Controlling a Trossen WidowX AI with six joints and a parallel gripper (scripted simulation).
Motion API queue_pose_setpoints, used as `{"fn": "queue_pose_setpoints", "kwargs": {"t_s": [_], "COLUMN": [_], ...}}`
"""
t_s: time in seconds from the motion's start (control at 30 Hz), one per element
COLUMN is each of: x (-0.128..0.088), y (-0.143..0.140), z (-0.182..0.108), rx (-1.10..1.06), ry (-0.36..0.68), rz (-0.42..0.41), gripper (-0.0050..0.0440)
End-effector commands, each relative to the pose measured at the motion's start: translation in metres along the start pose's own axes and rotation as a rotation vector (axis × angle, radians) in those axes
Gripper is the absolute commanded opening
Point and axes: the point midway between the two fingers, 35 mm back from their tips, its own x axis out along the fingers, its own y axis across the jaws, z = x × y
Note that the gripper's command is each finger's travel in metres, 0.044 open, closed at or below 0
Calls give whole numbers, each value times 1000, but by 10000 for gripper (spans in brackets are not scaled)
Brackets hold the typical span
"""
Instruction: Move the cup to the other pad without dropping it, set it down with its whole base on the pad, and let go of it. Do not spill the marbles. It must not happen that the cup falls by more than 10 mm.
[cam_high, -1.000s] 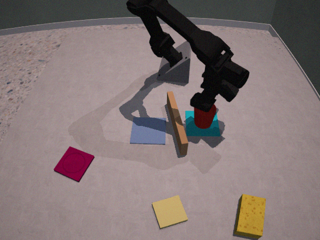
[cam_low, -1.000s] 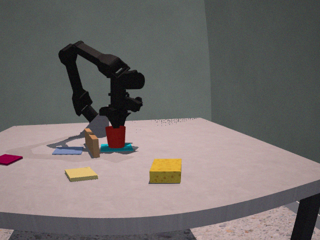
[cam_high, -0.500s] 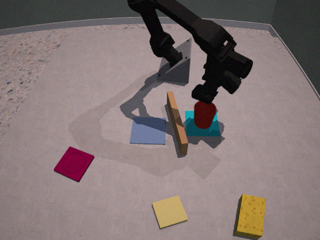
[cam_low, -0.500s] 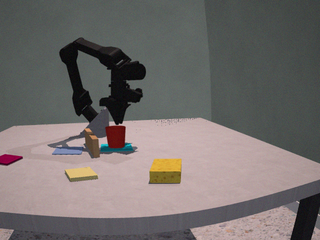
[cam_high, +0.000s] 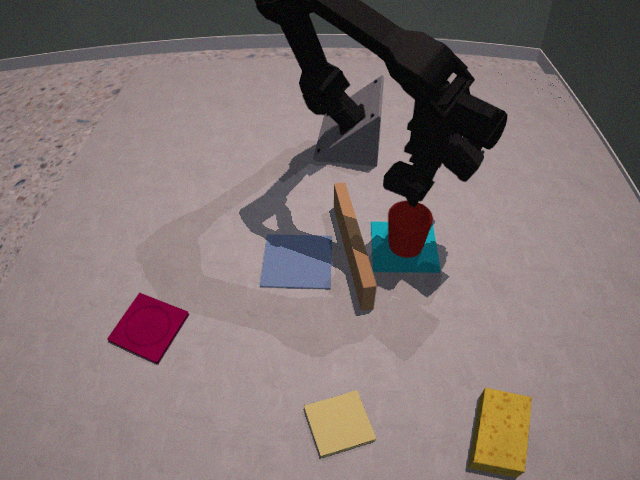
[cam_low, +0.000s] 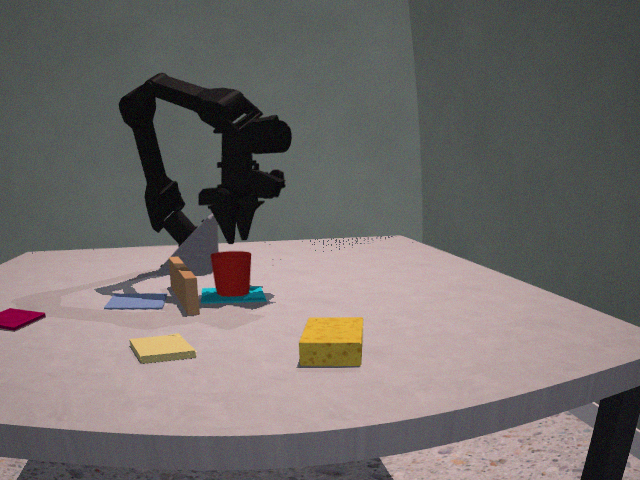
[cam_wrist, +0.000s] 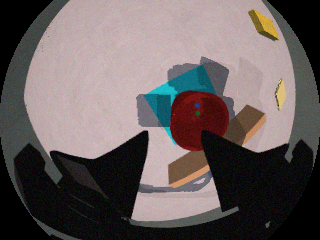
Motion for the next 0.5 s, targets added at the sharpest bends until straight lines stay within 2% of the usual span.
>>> {"fn": "queue_pose_setpoints", "kwargs": {"t_s": [0.0, 0.1, 0.17, 0.2, 0.47], "x": [-5, -11, -11, -14, -44], "y": [-3, -3, -3, -3, -2], "z": [1, 2, 2, 2, 0], "rx": [9, 10, 10, 10, 15], "ry": [-17, -18, -18, -19, -23], "rz": [-4, -4, -4, -4, -2], "gripper": [344, 416, 416, 440, 440]}}
